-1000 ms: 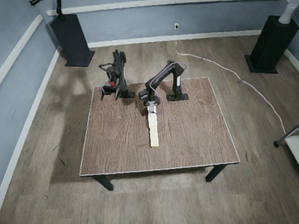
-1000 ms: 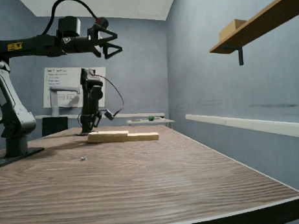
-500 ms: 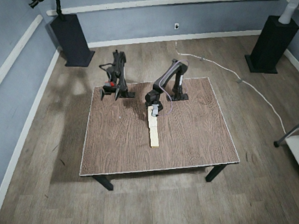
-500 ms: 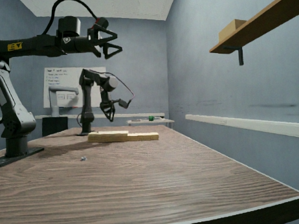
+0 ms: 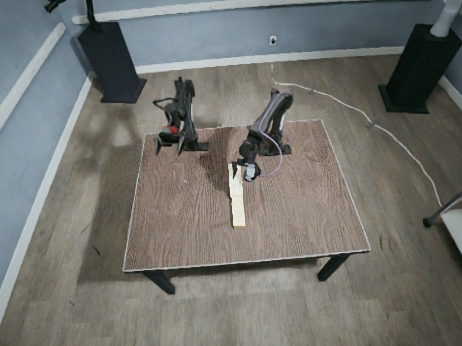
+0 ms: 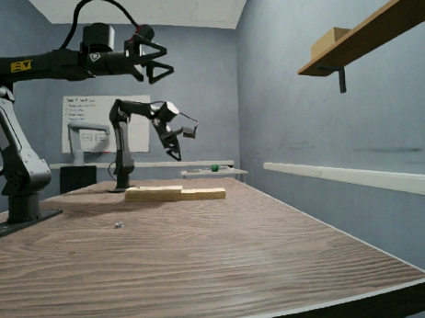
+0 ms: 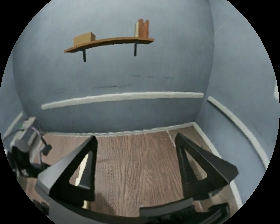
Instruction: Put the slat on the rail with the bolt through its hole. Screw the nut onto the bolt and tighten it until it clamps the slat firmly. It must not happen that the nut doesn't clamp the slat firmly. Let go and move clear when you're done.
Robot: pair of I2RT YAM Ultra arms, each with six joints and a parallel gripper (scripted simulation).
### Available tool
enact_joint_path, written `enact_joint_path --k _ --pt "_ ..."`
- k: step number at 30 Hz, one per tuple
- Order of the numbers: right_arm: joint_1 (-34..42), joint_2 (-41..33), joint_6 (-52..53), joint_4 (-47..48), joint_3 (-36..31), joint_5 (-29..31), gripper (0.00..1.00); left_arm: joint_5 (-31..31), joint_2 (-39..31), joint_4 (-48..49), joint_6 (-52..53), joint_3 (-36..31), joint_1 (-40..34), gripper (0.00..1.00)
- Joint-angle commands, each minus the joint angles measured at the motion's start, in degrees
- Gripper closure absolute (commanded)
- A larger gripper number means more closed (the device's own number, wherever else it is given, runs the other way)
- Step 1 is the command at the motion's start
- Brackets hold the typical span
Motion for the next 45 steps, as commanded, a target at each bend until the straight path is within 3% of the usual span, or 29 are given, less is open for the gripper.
enact_joint_path --k 1,45 --pt "-0.21 -0.03 0.08 0.32 0.15 -0.07 0.00 -0.68 -3.78 5.54 5.04 -0.16 3.12 0.00" --pt "-0.21 -0.03 0.08 0.32 0.15 -0.07 0.00 -0.72 -20.90 38.15 38.57 -4.53 35.81 0.00"
